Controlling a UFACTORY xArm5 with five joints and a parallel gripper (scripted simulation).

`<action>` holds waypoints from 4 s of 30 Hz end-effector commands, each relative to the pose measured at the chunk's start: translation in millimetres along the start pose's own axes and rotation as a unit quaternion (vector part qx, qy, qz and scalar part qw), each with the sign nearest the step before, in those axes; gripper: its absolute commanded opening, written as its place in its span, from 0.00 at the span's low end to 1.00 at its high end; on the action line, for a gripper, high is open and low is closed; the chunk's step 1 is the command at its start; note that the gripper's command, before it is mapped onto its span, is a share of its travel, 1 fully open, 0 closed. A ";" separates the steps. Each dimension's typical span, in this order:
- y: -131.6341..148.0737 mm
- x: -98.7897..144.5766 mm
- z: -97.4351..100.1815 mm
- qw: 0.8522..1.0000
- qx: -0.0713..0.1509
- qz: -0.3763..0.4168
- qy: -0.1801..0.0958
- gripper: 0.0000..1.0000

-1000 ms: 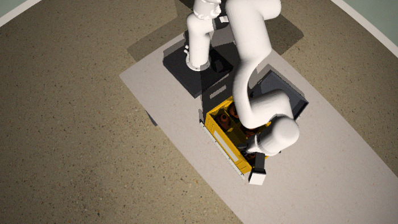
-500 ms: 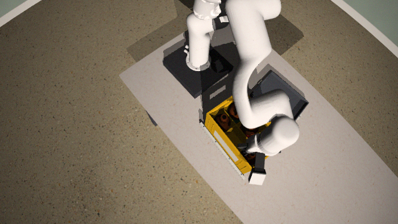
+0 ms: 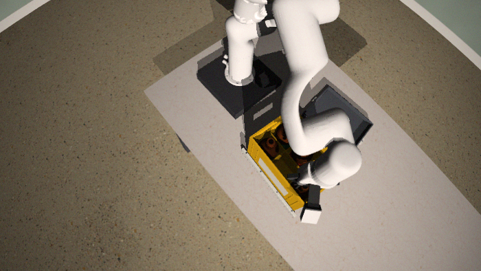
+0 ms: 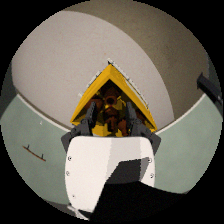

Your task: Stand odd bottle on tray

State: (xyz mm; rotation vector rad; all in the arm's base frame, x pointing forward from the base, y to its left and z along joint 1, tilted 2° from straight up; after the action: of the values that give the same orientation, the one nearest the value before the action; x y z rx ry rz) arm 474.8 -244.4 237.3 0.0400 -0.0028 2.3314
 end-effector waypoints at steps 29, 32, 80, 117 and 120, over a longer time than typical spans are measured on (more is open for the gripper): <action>0.1 -0.9 -4.6 1.000 -0.001 0.000 0.002 0.65; 0.2 -0.9 -7.5 1.000 -0.001 0.000 0.002 0.65; -0.2 -0.9 -38.3 1.000 -0.001 0.000 0.002 0.65; -0.2 -0.9 -38.3 1.000 -0.001 0.000 0.002 0.00; -0.2 -0.9 -38.3 1.000 -0.001 0.000 0.002 0.00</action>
State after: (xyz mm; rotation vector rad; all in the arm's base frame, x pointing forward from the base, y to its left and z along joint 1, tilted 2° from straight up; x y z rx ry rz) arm 473.7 -243.9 197.2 0.0398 -0.0028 2.3314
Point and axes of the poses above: the point where the finger pads meet when closed, its own z axis back along the fingers, its own y axis across the jaws, x = y × z, the point moved 9 cm from there along z, back along the fingers, and after that the axes turned 11 degrees about z, right-handed, at the moved point
